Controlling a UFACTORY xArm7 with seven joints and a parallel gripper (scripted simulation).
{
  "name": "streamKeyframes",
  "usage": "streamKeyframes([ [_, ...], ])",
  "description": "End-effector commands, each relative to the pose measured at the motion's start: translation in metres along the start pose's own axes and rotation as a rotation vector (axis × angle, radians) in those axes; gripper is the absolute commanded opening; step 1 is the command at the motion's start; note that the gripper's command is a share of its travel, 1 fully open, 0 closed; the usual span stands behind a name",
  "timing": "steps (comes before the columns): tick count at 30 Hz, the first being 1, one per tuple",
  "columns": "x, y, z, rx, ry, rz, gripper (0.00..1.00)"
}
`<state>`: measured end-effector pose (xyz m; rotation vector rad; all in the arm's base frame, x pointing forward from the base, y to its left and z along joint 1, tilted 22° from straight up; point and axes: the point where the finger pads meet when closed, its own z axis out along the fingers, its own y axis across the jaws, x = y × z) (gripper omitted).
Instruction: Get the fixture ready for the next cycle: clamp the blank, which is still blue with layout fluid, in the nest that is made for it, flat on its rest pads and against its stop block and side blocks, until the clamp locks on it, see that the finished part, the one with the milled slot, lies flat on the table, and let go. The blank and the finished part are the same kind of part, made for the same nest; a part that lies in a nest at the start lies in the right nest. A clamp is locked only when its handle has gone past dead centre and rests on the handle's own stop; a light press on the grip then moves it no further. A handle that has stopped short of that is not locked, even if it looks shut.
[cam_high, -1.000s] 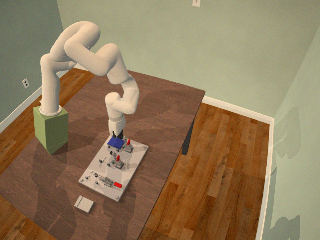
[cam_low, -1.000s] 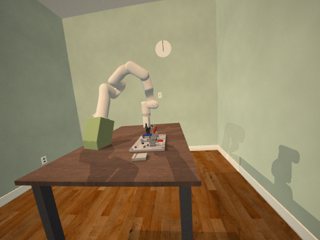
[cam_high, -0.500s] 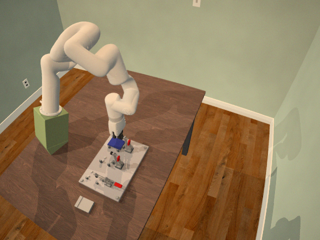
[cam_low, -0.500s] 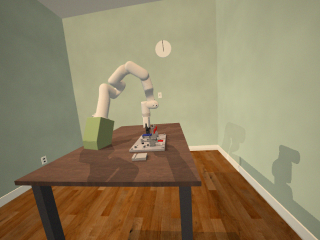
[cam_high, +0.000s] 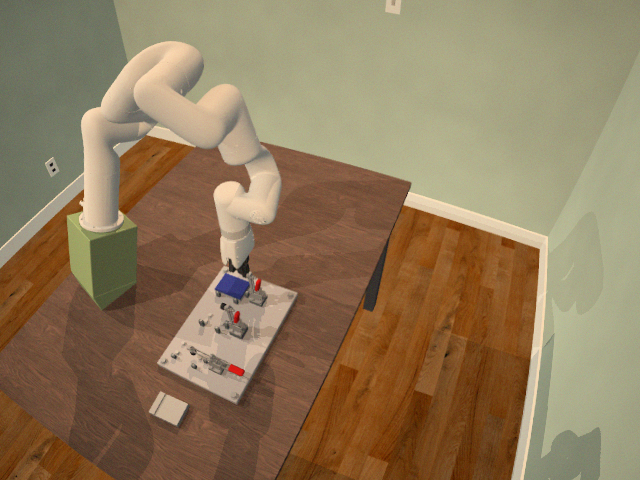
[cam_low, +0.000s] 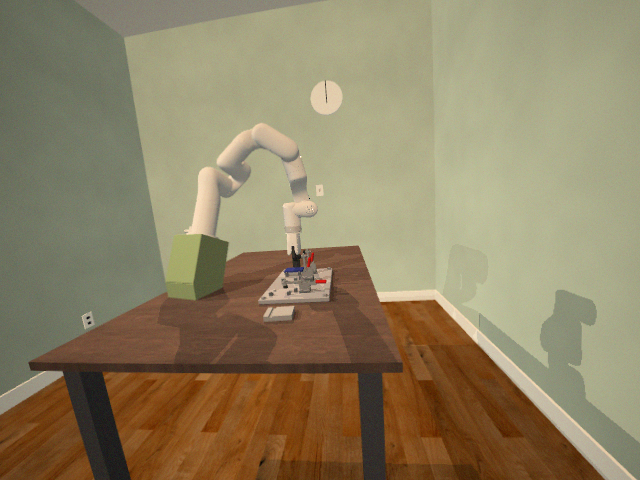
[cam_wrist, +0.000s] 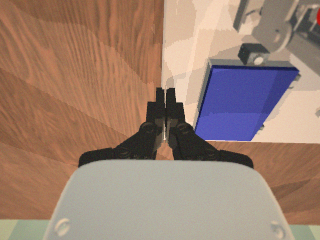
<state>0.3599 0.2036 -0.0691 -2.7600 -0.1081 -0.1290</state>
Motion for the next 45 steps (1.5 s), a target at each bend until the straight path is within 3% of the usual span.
streamKeyframes([
  [1,0.001,-0.001,-0.001,-0.001,0.002,0.002,0.00],
  [6,0.001,-0.001,-0.006,-0.001,0.002,0.002,0.00],
  [14,0.001,-0.002,-0.038,-0.001,0.002,0.002,0.00],
  [25,0.001,-0.002,-0.041,-0.001,0.002,0.002,0.00],
  [26,0.001,-0.002,-0.041,-0.001,0.002,0.002,0.47],
  [34,0.001,-0.002,-0.052,-0.001,0.002,0.002,0.47],
  [45,0.001,-0.002,-0.127,-0.001,0.002,0.002,0.47],
])
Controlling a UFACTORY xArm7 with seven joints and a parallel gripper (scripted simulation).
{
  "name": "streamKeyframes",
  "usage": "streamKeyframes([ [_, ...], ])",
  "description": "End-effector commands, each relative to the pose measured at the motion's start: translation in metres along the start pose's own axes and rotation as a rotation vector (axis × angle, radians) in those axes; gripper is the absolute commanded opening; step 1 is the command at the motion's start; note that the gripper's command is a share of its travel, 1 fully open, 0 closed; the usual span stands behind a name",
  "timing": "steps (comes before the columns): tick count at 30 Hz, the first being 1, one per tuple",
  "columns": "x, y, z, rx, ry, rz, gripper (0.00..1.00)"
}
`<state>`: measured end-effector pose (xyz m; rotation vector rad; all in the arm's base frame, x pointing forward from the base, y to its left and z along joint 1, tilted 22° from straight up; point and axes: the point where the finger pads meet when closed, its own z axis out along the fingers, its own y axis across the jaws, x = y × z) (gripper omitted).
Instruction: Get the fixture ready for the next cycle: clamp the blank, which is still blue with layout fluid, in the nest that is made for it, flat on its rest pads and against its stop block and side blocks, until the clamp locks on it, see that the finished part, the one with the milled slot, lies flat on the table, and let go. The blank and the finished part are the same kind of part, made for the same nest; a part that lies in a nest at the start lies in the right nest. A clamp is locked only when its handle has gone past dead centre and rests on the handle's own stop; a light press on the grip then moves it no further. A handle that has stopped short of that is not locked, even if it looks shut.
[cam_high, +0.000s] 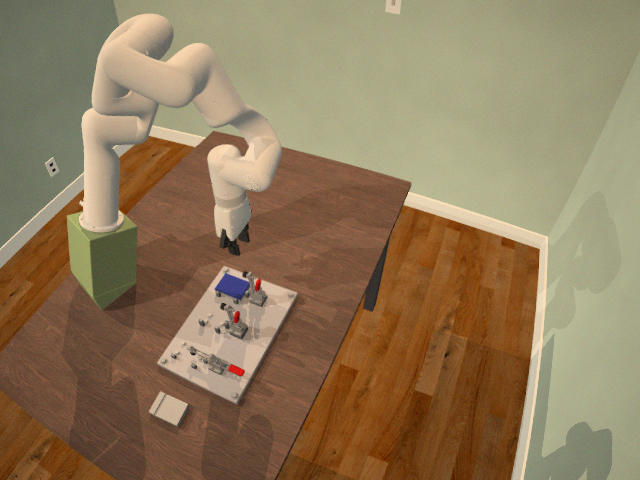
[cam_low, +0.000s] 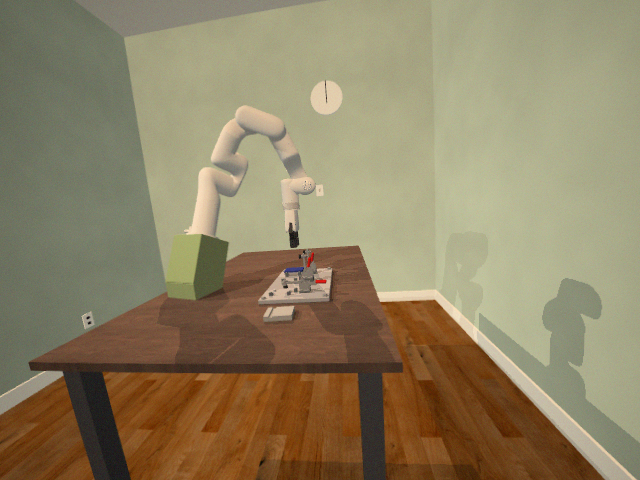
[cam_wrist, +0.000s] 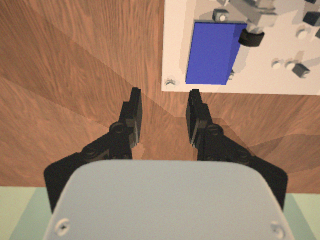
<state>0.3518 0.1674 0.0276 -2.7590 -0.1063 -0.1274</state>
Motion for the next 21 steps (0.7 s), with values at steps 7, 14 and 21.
streamKeyframes([
  [7,0.001,0.001,-0.056,-0.002,0.003,0.001,0.47],
  [14,0.001,0.001,-0.070,-0.002,0.003,0.001,0.47],
  [21,0.001,0.014,-0.070,-0.002,0.003,0.001,0.47],
])
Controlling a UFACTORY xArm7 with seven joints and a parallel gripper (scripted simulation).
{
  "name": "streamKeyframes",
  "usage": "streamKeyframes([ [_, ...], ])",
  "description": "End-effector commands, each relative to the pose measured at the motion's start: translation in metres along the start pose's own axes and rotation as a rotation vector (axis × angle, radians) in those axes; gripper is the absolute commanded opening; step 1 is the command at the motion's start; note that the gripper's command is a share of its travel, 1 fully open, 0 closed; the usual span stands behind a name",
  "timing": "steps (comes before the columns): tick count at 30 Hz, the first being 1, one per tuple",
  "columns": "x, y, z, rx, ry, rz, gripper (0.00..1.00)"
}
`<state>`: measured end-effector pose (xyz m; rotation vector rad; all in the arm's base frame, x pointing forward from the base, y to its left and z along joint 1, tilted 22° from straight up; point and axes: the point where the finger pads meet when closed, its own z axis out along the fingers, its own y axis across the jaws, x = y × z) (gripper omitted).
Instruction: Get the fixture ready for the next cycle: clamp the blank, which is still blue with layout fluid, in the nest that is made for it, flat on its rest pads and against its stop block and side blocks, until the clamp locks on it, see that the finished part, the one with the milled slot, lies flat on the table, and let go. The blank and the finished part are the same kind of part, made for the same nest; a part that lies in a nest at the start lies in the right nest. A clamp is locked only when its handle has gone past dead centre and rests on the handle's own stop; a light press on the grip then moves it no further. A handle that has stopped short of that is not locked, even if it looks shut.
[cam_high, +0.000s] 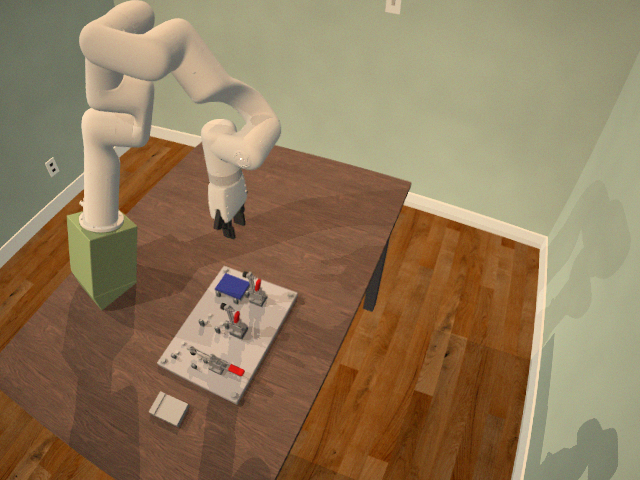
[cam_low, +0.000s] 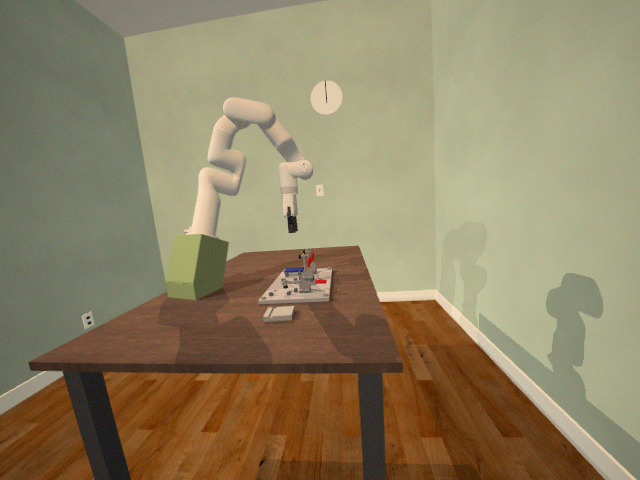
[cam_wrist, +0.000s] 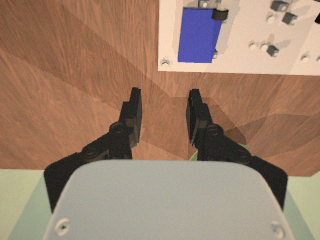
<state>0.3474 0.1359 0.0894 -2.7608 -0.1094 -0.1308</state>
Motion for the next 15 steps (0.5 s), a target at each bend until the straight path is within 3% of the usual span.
streamKeyframes([
  [1,0.001,0.008,-0.001,0.000,0.001,0.003,0.47],
  [9,0.000,0.053,-0.001,0.000,0.001,0.003,0.47],
  [15,0.000,0.057,-0.001,0.000,0.001,0.003,0.47],
])
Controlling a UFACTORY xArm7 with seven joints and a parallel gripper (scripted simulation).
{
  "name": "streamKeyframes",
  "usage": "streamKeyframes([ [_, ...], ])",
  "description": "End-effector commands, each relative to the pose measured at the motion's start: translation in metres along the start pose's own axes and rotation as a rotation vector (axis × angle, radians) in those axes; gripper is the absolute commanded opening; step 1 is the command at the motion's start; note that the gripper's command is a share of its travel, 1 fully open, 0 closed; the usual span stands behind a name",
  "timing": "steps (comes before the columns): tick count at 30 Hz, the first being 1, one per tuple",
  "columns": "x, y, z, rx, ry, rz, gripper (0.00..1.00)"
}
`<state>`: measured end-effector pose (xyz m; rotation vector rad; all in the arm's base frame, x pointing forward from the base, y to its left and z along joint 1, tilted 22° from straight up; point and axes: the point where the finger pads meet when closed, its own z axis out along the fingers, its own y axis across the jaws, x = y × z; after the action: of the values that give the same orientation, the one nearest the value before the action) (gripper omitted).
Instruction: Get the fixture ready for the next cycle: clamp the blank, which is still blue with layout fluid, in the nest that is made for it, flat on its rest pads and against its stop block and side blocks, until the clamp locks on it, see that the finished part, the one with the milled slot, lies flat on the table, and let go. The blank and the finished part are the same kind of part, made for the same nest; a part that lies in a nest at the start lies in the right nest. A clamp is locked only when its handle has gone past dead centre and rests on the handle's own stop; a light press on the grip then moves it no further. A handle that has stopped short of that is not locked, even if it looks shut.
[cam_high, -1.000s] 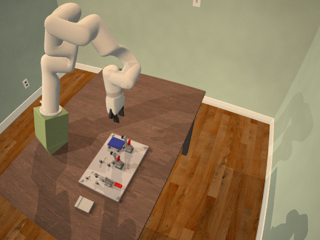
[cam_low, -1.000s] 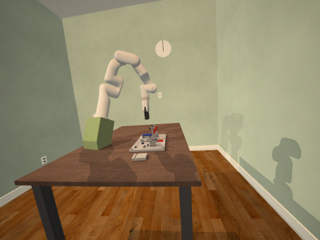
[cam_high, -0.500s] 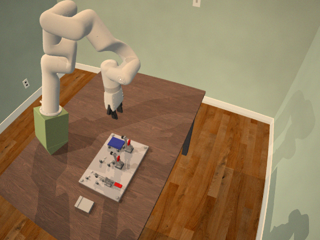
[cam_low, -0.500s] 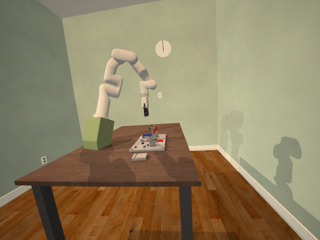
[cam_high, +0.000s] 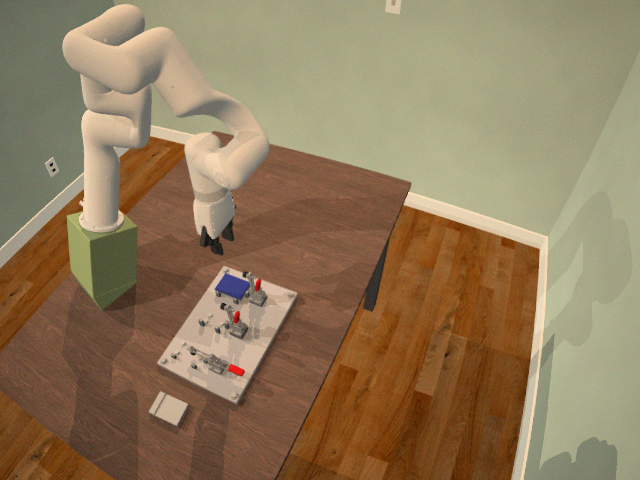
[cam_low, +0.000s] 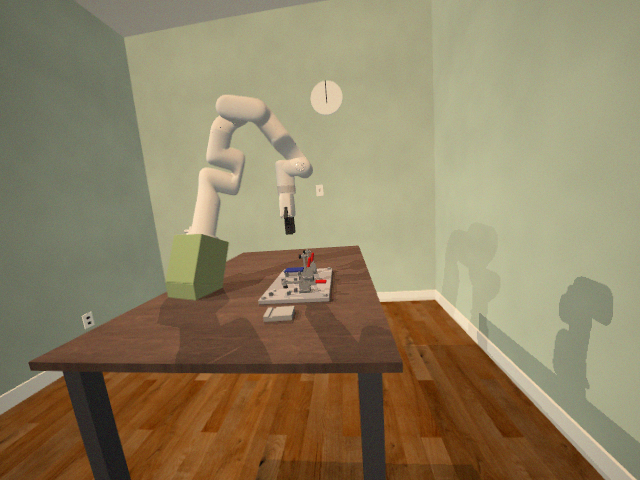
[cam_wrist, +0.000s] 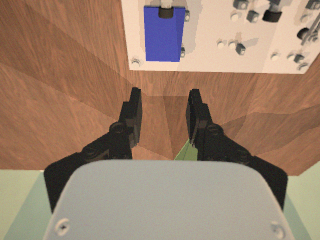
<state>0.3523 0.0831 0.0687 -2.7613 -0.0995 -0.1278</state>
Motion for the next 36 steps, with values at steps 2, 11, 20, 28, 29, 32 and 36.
streamKeyframes([
  [2,0.001,0.000,-0.001,0.000,0.002,-0.004,0.47],
  [11,0.001,0.000,0.001,0.000,0.002,-0.004,0.47],
  [20,0.001,0.000,0.041,0.000,0.002,-0.004,0.47],
  [28,0.002,0.000,0.059,0.000,0.002,-0.004,0.47],
  [29,0.003,0.000,0.059,0.000,0.002,-0.004,0.47],
  [32,0.012,0.000,0.059,0.000,0.002,-0.004,0.47],
  [36,0.030,0.000,0.059,0.000,0.002,-0.004,0.47],
])
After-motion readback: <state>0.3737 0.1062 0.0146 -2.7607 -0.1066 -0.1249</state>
